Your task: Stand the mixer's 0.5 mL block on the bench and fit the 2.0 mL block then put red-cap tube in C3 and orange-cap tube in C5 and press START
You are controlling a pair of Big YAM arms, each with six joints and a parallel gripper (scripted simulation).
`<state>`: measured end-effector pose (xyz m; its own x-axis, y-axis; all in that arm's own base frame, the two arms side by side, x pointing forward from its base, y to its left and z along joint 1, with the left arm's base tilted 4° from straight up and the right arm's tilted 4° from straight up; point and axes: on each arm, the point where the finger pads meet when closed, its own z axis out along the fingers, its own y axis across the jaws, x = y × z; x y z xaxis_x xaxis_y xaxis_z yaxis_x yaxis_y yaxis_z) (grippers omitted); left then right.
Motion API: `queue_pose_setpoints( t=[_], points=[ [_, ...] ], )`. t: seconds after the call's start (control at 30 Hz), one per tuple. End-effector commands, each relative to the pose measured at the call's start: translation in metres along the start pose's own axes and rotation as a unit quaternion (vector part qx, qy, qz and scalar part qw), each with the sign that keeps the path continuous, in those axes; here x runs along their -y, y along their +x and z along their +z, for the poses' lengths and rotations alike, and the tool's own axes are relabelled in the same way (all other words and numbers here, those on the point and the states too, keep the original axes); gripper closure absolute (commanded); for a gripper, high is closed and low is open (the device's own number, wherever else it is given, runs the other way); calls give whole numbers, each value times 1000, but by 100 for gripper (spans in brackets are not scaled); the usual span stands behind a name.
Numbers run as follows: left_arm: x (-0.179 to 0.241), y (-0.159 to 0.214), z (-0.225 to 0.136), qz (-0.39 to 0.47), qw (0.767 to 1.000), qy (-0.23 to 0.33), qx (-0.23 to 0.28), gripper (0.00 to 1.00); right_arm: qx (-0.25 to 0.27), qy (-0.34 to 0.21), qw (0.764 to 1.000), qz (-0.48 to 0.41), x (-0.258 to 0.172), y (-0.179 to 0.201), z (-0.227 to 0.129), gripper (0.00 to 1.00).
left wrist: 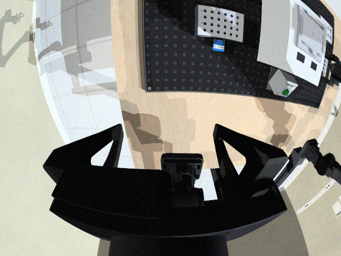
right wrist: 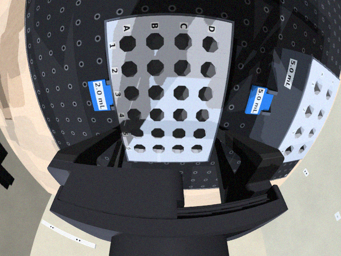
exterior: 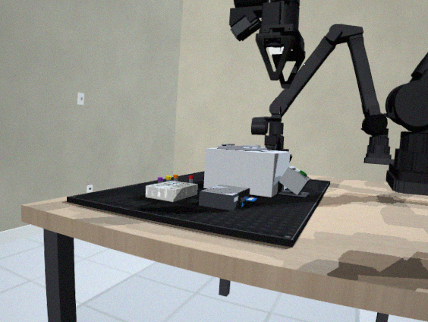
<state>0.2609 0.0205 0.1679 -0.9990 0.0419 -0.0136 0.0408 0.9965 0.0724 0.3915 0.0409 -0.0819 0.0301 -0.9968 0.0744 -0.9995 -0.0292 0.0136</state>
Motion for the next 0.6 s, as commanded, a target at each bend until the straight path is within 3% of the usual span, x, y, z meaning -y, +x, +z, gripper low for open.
queue_pose_setpoints(
  t=[0.0, 0.57],
  points=[
    [-4, -5, -9, -6, 1000, -1, 14, 0, 10, 68, 998, 1, 47, -11, -44, 100],
    [-4, -5, -9, -7, 1000, -1, 15, 0, 10, 66, 998, 4, 54, -9, -36, 100]
  ],
)
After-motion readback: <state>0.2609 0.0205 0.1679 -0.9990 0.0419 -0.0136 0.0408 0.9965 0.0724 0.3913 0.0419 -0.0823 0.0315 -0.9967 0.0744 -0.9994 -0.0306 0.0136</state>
